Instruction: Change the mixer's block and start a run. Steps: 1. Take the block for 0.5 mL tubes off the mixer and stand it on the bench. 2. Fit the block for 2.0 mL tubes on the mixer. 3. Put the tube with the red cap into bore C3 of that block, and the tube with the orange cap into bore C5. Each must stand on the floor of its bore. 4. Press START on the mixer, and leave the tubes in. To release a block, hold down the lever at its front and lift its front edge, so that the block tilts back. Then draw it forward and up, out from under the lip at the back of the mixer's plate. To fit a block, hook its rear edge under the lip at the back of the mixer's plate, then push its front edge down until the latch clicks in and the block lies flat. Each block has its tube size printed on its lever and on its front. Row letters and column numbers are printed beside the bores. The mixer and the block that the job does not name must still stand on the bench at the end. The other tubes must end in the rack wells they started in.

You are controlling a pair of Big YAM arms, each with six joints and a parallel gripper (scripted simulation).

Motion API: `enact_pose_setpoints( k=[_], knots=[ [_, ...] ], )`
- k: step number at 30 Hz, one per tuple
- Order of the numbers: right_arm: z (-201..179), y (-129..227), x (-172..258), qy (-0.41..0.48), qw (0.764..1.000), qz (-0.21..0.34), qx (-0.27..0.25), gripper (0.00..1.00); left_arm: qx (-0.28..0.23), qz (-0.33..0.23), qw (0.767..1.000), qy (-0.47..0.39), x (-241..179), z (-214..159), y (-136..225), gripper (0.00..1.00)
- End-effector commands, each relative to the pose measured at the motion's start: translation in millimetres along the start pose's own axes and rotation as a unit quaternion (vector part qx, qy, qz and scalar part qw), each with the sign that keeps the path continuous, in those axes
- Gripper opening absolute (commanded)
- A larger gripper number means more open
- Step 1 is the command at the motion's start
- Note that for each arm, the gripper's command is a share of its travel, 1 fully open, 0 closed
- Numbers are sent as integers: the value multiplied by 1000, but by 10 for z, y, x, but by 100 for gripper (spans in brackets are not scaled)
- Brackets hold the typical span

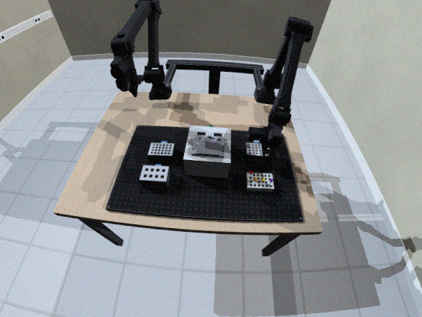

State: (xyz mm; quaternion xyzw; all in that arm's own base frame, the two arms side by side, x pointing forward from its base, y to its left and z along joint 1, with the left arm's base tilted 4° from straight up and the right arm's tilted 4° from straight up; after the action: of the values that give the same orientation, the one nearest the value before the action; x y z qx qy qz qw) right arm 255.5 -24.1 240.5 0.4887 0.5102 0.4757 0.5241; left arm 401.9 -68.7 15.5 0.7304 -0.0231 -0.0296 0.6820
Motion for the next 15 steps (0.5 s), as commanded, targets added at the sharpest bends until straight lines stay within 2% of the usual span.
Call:
enact_pose_setpoints(
  k=[1,5,15],
  knots=[
    [192,290,17,0,999,-1,-37,0,-10,41,999,-5,238,58,146,0],
    [197,297,16,0,999,-1,-38,0,-10,47,999,-8,272,81,162,0],
    [178,255,20,0,999,0,-33,0,-9,40,999,-5,263,37,-98,0]
  ],
)
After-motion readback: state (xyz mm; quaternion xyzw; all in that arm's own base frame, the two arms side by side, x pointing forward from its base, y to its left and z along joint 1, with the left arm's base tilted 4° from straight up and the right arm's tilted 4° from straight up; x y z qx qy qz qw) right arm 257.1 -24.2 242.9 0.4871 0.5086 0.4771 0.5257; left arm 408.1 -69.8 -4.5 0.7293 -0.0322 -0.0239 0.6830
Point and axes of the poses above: on each arm, the point where the finger pads meet when closed, its own y axis back along the fingers, its own x axis across the jaws, z = x × y, the point moved 8 cm from there along y, back along the fingers, and after that the axes turned 2 degrees about -y, right-handed, at the moved point
